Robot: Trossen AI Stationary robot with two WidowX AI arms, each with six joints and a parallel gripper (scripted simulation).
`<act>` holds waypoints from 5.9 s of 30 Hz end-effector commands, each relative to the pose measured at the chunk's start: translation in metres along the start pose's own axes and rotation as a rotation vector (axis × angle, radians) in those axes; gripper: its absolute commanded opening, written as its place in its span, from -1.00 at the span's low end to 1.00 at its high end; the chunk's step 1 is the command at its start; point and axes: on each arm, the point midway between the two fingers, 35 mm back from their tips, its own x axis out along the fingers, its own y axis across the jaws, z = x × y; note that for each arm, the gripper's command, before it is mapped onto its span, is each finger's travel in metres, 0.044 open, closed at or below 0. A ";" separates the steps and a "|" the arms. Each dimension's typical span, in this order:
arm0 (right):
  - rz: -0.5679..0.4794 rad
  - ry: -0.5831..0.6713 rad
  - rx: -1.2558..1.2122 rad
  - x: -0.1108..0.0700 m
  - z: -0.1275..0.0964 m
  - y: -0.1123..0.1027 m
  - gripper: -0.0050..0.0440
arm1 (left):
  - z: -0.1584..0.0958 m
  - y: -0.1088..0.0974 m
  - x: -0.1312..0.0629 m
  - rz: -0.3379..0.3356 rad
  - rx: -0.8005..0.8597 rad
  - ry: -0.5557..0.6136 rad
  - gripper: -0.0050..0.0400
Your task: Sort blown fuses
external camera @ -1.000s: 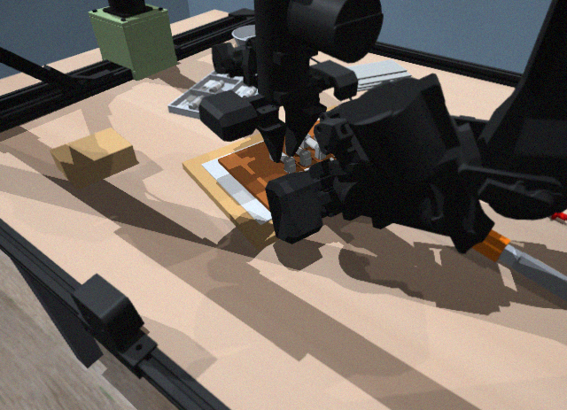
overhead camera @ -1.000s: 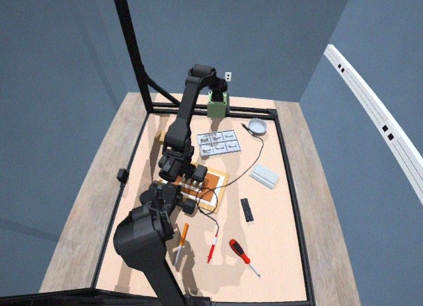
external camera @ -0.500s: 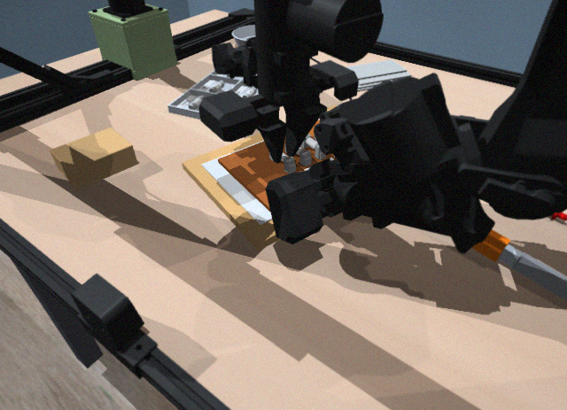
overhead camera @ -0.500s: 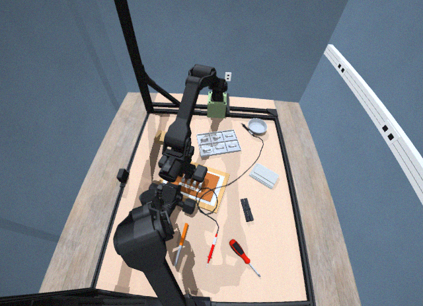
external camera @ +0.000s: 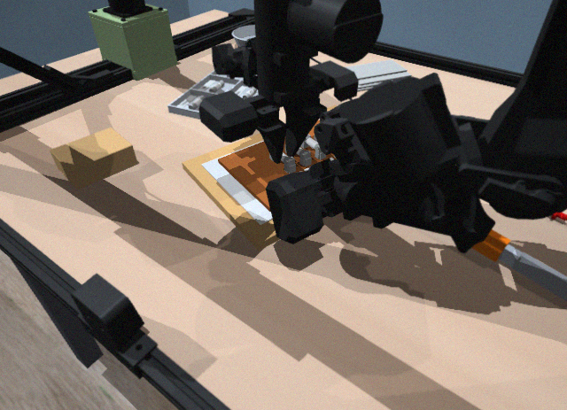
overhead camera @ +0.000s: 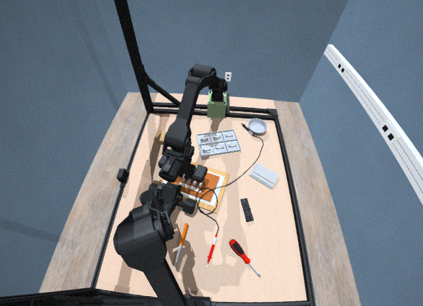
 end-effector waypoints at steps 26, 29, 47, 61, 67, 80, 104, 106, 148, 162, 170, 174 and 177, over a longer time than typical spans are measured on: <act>-0.026 0.080 -0.063 -0.001 -0.029 -0.019 -1.00 | -0.002 0.000 -0.009 -0.001 0.000 0.022 -1.00; -0.026 0.080 -0.063 -0.001 -0.029 -0.019 -1.00 | -0.002 0.000 -0.009 -0.001 0.000 0.022 -1.00; -0.026 0.080 -0.063 0.000 -0.028 -0.019 -1.00 | -0.002 0.000 -0.009 -0.001 0.000 0.022 -1.00; -0.026 0.080 -0.063 0.001 -0.028 -0.020 -1.00 | -0.001 0.001 -0.017 -0.002 0.001 0.027 -1.00; -0.026 0.080 -0.064 0.001 -0.028 -0.020 -1.00 | -0.005 0.001 -0.025 -0.003 0.001 0.042 -1.00; -0.026 0.080 -0.062 0.001 -0.028 -0.021 -1.00 | -0.007 0.001 -0.034 0.000 0.001 0.049 -1.00; -0.030 0.078 -0.056 -0.002 -0.029 -0.020 -1.00 | 0.003 0.002 -0.036 0.002 0.002 0.077 -1.00; -0.027 0.078 -0.057 -0.003 -0.030 -0.019 -1.00 | 0.004 0.002 -0.036 0.002 0.002 0.090 -1.00; -0.021 0.080 -0.058 -0.014 -0.036 -0.009 -1.00 | 0.001 0.001 -0.072 -0.001 0.000 0.255 -1.00; -0.021 0.080 -0.058 -0.015 -0.036 -0.008 -1.00 | 0.006 0.000 -0.072 -0.002 0.000 0.230 -1.00; -0.011 0.062 -0.044 -0.019 -0.017 -0.003 -1.00 | 0.003 0.000 -0.072 -0.002 0.000 0.230 -1.00; -0.011 0.062 -0.047 -0.021 -0.011 -0.003 -1.00 | 0.003 0.000 -0.072 -0.002 0.000 0.230 -1.00; -0.016 0.059 -0.048 -0.022 -0.006 -0.003 -1.00 | 0.003 0.000 -0.072 -0.002 0.000 0.230 -1.00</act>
